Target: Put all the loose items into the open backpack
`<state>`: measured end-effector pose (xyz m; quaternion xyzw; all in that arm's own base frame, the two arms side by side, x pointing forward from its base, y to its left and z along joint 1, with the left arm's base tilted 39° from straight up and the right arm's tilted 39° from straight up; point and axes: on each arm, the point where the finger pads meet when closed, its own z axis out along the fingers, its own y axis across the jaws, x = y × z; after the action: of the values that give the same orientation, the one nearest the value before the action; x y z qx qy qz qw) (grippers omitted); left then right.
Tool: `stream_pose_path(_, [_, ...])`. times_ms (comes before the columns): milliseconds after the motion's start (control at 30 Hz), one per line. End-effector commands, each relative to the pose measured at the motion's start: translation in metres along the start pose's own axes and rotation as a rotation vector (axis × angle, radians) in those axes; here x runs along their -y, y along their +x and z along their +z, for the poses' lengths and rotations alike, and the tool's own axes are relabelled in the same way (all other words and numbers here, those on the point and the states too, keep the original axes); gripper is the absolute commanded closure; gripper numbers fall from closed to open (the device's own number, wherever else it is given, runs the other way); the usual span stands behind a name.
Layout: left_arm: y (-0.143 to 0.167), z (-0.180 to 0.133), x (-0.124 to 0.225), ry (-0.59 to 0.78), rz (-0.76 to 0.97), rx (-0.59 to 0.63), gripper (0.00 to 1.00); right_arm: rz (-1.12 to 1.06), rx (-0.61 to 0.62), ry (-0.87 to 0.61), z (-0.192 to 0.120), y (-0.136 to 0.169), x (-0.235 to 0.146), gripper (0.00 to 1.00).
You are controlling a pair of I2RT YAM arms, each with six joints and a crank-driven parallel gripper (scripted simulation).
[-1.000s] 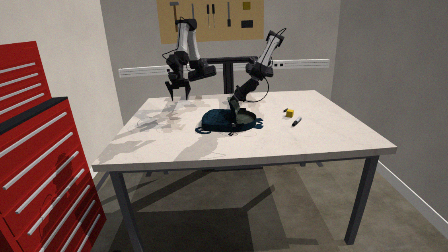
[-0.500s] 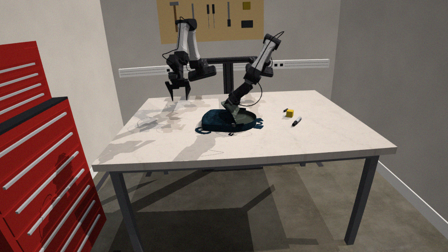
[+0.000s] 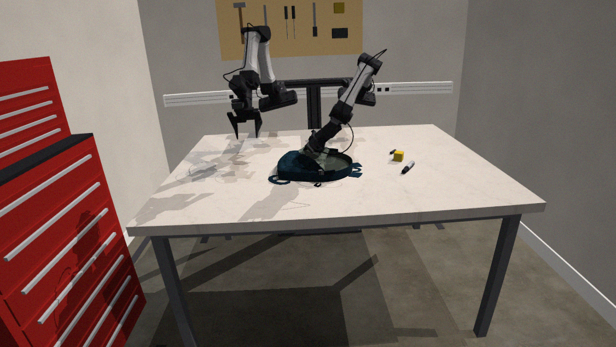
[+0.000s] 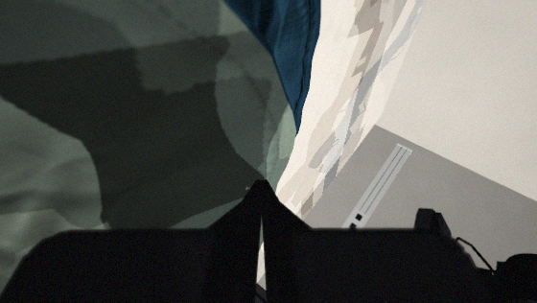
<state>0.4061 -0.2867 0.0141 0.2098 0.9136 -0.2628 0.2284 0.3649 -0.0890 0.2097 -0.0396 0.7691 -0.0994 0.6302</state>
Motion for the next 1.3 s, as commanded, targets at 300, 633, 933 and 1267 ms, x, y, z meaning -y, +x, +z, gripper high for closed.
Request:
stream_pose_path(300, [-0.011,-0.011,-0.014,0.011,0.016,0.035,1.0,-0.005,0.019,0.0,-0.001,-0.007,0.0,0.1])
stream_pose_path(633, [-0.007,-0.046,-0.011,0.011,0.016,0.033,1.0,-0.005,0.019,0.0,-0.001,-0.007,0.0,0.1])
stream_pose_path(933, [-0.008,-0.074,-0.008,0.011,0.021,0.041,1.0,-0.005,0.019,0.0,-0.001,-0.007,0.0,0.1])
stream_pose_path(1267, [-0.008,-0.096,-0.021,-0.047,0.034,0.095,0.1,-0.005,0.019,0.0,-0.001,-0.007,0.0,0.1])
